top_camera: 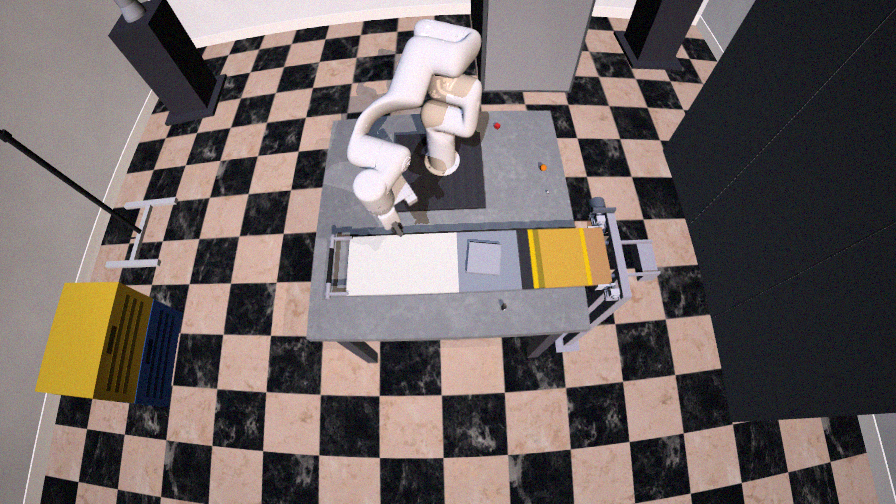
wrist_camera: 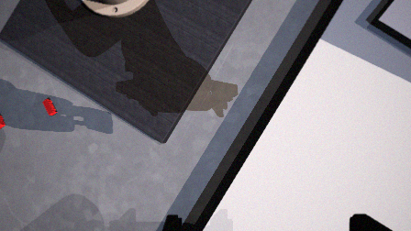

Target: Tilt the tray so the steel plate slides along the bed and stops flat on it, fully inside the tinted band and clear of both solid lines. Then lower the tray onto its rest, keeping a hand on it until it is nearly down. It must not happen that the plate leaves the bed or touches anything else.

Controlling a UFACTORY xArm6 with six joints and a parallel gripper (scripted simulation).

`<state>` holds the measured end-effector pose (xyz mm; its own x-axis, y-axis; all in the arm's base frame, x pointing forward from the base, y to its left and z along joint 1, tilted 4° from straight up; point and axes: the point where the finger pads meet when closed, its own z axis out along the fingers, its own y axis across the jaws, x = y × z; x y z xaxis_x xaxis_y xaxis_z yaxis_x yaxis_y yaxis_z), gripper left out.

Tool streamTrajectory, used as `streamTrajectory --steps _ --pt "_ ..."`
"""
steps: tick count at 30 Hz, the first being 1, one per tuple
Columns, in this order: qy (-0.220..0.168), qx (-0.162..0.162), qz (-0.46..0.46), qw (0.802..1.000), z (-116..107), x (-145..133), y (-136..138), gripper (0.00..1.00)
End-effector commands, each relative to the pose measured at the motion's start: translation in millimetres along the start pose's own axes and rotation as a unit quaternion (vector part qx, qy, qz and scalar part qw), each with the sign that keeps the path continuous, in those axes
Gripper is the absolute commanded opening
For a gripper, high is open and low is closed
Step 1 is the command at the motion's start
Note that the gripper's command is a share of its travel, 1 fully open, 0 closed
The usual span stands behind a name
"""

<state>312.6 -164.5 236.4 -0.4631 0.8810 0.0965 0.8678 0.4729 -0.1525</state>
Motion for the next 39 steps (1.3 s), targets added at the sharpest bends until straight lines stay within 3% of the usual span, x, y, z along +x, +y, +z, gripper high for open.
streamTrajectory --steps 1,5,13,16,18,25,28,33,39 --pt "-0.002 -0.001 -0.001 1.000 -1.5 -1.0 0.4 1.00" --pt "-0.002 -0.007 -0.024 1.000 -1.2 -10.2 1.3 1.00" --pt "-0.013 -0.034 -0.135 0.990 2.1 -57.1 2.1 1.00" --pt "-0.013 -0.034 -0.135 0.990 2.1 -57.1 2.1 1.00" --pt "-0.022 -0.045 -0.188 0.981 4.9 -80.9 -0.1 1.00" --pt "-0.033 -0.056 -0.244 0.968 8.8 -106.9 -4.3 1.00" --pt "-0.048 -0.063 -0.299 0.951 13.7 -133.5 -10.6 1.00" --pt "-0.055 -0.066 -0.326 0.942 16.5 -146.5 -14.5 1.00" --pt "-0.078 -0.070 -0.395 0.913 25.3 -181.8 -27.8 1.00"
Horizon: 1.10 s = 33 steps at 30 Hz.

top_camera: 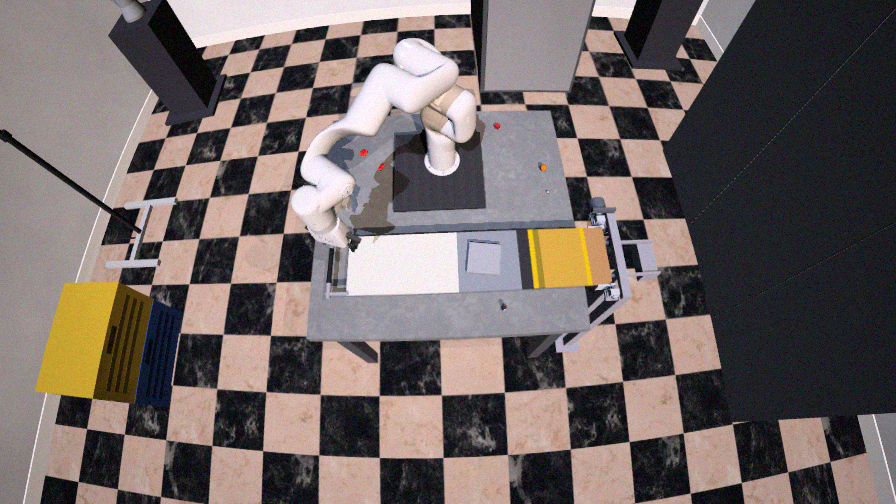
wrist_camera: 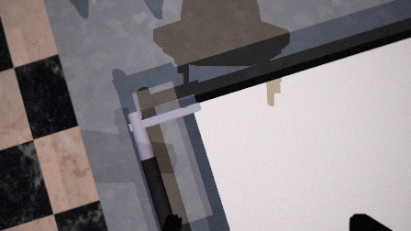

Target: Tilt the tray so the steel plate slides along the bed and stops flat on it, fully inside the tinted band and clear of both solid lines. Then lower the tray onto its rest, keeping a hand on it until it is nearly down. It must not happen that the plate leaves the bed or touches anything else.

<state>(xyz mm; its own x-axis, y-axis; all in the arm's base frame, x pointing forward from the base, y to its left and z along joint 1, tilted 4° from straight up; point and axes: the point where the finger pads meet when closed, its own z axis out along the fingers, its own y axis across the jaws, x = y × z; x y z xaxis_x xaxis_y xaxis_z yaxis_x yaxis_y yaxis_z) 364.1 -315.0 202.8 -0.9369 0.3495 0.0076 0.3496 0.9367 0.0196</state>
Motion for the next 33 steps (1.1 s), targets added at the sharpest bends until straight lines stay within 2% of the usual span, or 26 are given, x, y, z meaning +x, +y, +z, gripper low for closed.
streamTrajectory --steps 1,9,13,30,33 --pt "-0.018 -0.007 -0.068 0.998 6.9 -15.6 -29.9 1.00" --pt "-0.036 -0.002 -0.137 0.990 16.8 -26.8 -64.4 1.00" --pt "-0.039 -0.001 -0.148 0.988 18.3 -28.2 -69.7 1.00" --pt "-0.040 -0.001 -0.151 0.988 19.4 -28.6 -71.4 1.00" --pt "-0.039 -0.001 -0.151 0.988 38.5 -30.1 -71.3 1.00"
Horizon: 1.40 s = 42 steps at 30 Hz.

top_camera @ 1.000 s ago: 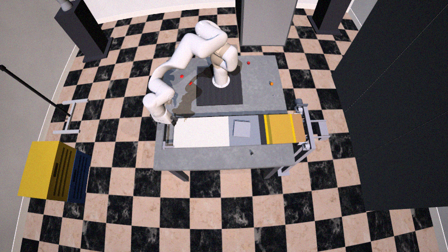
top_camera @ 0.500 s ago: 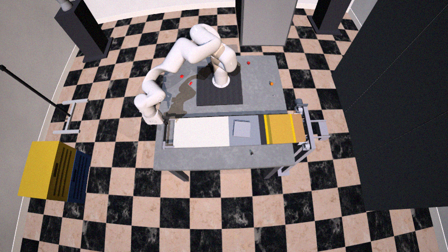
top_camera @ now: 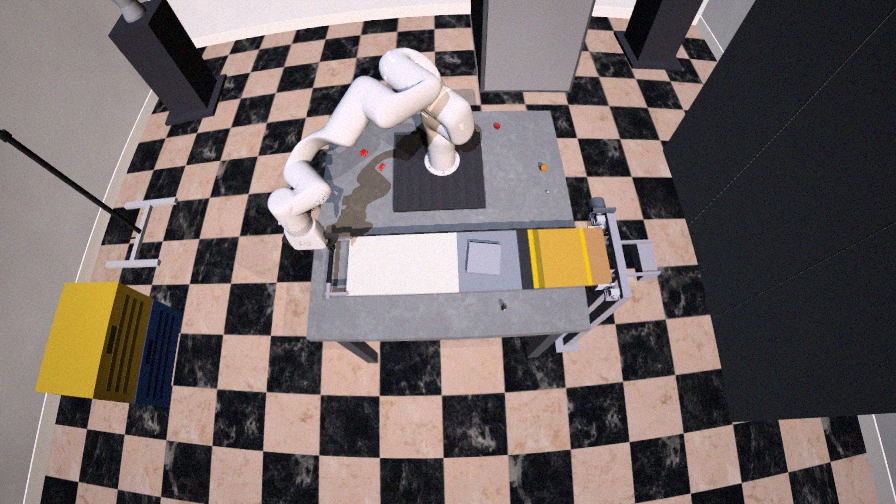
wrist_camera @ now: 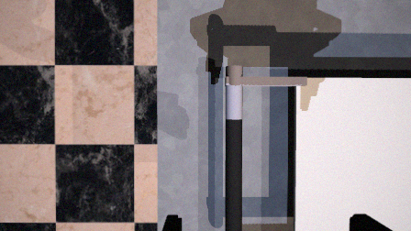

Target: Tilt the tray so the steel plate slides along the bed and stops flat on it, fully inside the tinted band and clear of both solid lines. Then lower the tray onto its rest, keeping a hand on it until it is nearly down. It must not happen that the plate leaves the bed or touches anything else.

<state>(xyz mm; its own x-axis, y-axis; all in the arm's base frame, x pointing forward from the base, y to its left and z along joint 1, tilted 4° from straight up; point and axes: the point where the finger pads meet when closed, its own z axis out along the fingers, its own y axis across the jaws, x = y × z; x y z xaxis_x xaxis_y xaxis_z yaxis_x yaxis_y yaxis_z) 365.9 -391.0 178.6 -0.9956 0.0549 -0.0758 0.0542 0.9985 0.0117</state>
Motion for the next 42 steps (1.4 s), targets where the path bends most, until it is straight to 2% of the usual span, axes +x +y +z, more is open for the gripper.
streamTrajectory --steps 1,3,5,6,42 --pt "0.000 0.000 0.000 1.000 26.3 -0.1 -0.6 1.00" --pt "0.000 0.000 0.000 1.000 42.0 0.8 -0.1 1.00" --pt "0.000 0.000 0.000 1.000 45.8 1.0 0.1 1.00" --pt "0.000 0.000 0.000 1.000 45.8 1.0 0.1 0.41" --pt "0.000 0.000 0.000 1.000 45.8 1.0 0.1 0.41"
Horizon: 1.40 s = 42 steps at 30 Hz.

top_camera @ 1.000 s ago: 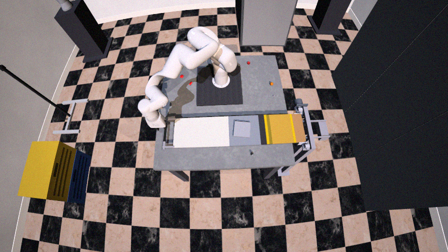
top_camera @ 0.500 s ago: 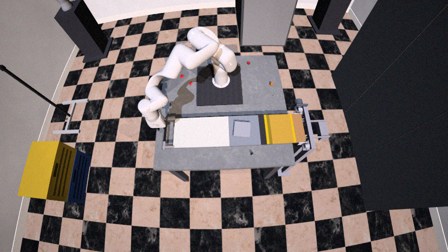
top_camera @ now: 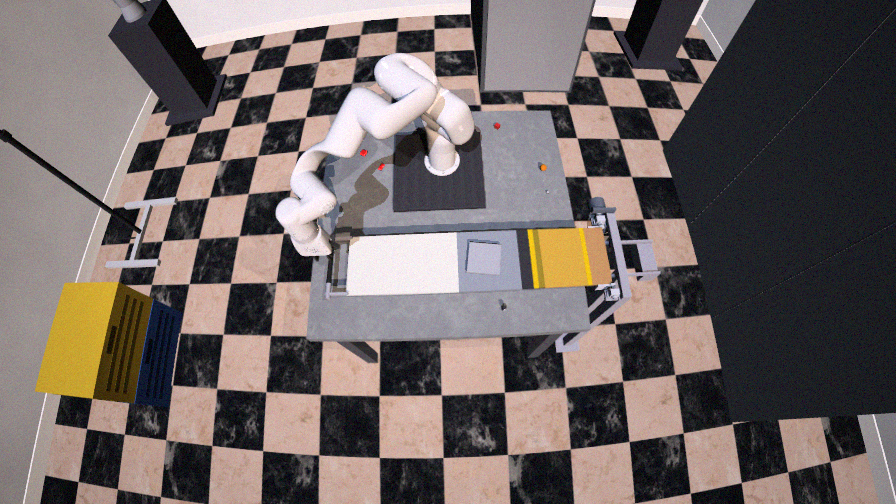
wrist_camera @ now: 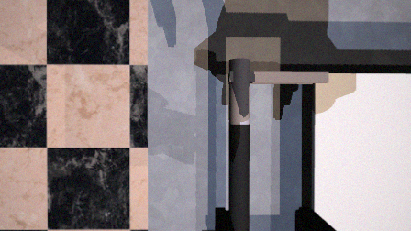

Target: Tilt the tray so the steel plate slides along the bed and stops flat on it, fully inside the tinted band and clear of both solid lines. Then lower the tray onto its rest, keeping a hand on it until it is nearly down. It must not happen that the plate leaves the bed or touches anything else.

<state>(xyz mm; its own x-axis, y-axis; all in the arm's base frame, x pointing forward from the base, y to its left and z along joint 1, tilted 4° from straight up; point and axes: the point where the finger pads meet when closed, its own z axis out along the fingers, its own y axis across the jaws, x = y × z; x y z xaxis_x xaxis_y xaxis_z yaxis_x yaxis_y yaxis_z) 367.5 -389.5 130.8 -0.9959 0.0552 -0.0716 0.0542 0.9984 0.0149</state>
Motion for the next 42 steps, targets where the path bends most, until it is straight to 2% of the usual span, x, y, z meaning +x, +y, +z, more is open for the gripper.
streamTrajectory --steps 1,21,42 --pt "-0.002 0.002 0.000 1.000 -1.9 -1.0 -1.0 0.41" --pt "-0.002 0.002 0.000 1.000 8.3 -1.4 -1.3 0.41" --pt "-0.002 0.002 0.000 1.000 37.1 -2.6 -2.3 0.41"
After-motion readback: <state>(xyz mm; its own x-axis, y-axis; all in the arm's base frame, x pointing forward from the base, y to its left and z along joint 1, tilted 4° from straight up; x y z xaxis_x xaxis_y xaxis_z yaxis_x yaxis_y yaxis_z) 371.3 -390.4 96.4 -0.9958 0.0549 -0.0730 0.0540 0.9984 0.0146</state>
